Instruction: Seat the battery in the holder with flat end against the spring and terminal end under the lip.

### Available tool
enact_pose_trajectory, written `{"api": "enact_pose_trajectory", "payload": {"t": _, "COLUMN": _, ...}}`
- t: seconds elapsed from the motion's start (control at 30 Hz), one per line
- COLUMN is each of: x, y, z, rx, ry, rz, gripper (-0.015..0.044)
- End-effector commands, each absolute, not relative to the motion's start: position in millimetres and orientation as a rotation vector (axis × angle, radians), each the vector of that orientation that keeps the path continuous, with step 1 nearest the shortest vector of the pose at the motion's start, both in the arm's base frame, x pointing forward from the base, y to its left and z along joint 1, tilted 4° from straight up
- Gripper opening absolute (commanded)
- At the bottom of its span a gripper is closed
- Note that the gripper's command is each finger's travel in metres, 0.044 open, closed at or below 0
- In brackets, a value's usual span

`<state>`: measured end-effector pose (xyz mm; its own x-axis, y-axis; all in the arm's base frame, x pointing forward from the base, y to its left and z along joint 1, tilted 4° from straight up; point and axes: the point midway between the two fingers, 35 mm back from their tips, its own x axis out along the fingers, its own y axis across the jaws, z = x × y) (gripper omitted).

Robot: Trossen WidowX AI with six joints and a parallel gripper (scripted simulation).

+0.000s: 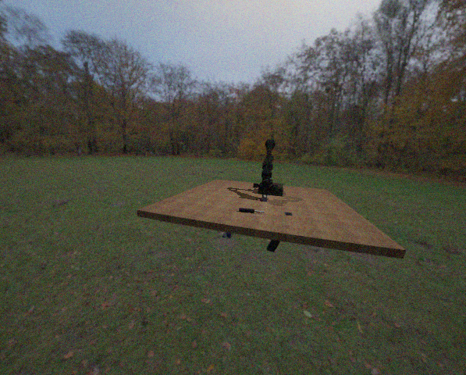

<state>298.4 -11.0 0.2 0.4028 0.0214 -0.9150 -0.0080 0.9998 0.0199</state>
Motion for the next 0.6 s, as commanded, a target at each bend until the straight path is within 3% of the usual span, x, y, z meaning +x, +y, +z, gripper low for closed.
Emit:
{"api": "enact_pose_trajectory", "payload": {"t": 0.0, "x": 295.8, "y": -11.1, "z": -4.6, "rx": 0.009, "ry": 1.200, "rz": 0.019, "gripper": 0.0069}}
{"api": "enact_pose_trajectory", "payload": {"t": 0.57, "x": 298.8, "y": -11.0, "z": -5.8, "rx": 0.007, "ry": 1.297, "rz": 0.022, "gripper": 0.0069}}
